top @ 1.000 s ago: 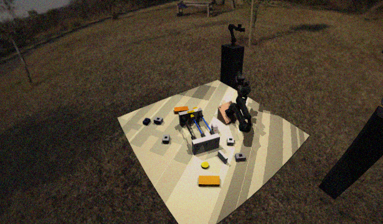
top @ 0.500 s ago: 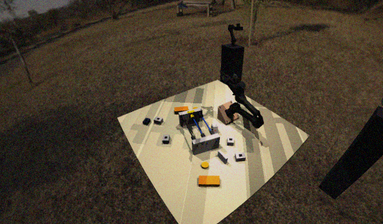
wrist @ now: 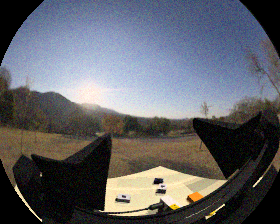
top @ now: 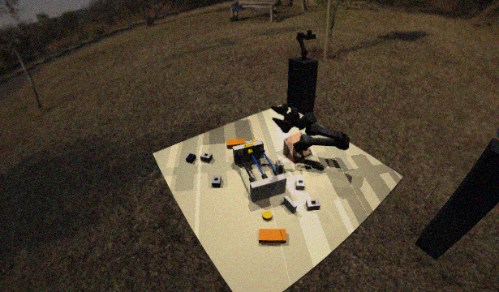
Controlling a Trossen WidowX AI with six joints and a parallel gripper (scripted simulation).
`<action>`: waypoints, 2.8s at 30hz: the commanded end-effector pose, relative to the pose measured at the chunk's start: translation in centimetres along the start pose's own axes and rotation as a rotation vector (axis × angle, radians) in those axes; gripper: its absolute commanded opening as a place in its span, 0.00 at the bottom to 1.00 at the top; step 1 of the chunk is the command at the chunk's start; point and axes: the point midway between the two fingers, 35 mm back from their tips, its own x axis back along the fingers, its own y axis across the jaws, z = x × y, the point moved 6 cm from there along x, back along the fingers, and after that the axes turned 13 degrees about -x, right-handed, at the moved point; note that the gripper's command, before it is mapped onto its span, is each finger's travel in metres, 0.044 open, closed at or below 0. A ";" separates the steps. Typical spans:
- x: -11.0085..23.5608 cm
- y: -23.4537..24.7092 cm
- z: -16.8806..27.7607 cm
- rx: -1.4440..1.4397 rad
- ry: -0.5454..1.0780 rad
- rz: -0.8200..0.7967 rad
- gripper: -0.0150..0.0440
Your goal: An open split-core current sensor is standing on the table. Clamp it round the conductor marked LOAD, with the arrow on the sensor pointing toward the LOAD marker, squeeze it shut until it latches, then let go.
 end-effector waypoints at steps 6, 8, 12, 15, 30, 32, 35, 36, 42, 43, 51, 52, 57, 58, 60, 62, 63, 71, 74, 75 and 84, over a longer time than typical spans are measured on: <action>0.3 9.3 3.7 0.220 0.174 -0.323 1.00; 1.0 11.3 4.5 0.265 0.202 -0.401 1.00; 2.9 15.3 6.0 0.334 0.261 -0.564 1.00; 3.7 16.7 6.5 0.358 0.278 -0.623 1.00; -6.0 7.1 12.4 0.537 0.840 -0.243 1.00; -7.1 4.5 13.1 0.514 0.962 -0.174 1.00; -8.4 0.4 13.9 0.441 1.138 -0.079 1.00; -8.6 -1.0 14.0 0.407 1.194 -0.049 1.00; -8.9 -9.1 14.5 0.102 1.481 0.098 1.00; -8.8 -10.4 14.5 0.036 1.519 0.117 1.00; -8.3 -13.4 14.3 -0.135 1.593 0.155 1.00; -8.3 -13.4 14.3 -0.135 1.593 0.155 1.00; -8.3 -13.4 14.3 -0.135 1.593 0.155 1.00; -8.3 -13.4 14.3 -0.135 1.593 0.155 1.00; -8.3 -13.4 14.3 -0.135 1.593 0.155 1.00; -8.3 -13.4 14.3 -0.135 1.593 0.155 1.00; -8.3 -13.4 14.3 -0.135 1.593 0.155 1.00; -5.2 -8.2 15.2 -0.133 1.712 0.144 1.00; -1.9 -4.5 15.7 -0.122 1.814 0.143 1.00; -0.7 -3.4 15.9 -0.117 1.848 0.144 1.00; 5.1 0.4 16.1 -0.080 1.999 0.162 1.00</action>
